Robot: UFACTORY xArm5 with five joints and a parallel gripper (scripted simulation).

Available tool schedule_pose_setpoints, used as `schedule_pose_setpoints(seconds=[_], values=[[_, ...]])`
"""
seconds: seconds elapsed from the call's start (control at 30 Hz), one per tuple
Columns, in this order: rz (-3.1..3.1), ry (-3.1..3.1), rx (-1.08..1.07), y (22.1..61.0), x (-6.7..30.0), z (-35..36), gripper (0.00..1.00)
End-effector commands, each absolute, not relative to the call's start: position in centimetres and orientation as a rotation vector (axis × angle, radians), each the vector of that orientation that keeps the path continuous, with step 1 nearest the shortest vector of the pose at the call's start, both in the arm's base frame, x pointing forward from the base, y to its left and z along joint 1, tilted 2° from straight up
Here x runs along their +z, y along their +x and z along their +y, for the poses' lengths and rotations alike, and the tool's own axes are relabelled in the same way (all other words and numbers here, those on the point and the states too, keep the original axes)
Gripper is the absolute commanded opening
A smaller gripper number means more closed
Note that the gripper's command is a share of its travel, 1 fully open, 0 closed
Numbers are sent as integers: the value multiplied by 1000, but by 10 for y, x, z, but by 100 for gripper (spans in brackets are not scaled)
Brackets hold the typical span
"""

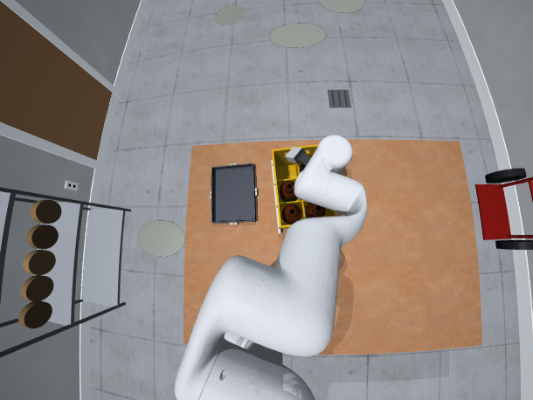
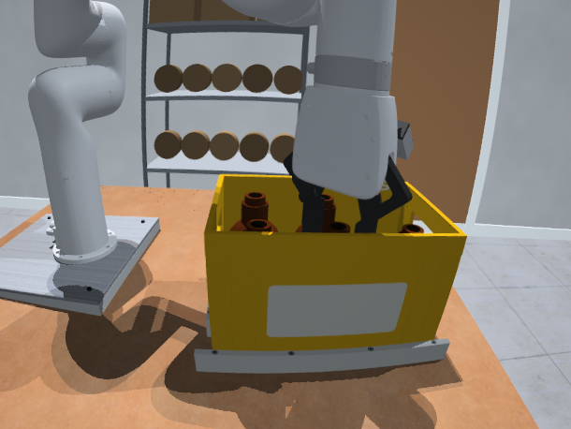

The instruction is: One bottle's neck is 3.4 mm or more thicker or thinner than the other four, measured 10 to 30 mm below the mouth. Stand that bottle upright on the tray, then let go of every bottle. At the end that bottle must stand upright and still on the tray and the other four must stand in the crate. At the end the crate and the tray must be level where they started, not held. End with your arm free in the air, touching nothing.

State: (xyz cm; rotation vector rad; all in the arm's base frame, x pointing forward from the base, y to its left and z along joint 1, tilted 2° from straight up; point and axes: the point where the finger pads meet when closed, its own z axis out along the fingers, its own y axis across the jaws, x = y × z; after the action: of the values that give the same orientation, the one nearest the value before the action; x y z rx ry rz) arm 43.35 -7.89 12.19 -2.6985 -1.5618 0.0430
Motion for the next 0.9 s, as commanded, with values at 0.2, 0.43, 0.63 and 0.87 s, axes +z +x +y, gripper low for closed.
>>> schedule_pose_setpoints(seconds=[0.2,0.43,0.63,0.87], values=[[-1563,-2701,38,435,123,-79,65],[-1563,-2701,38,435,123,-79,0],[-1563,-2701,38,435,123,-79,0],[-1563,-2701,38,435,123,-79,0]])
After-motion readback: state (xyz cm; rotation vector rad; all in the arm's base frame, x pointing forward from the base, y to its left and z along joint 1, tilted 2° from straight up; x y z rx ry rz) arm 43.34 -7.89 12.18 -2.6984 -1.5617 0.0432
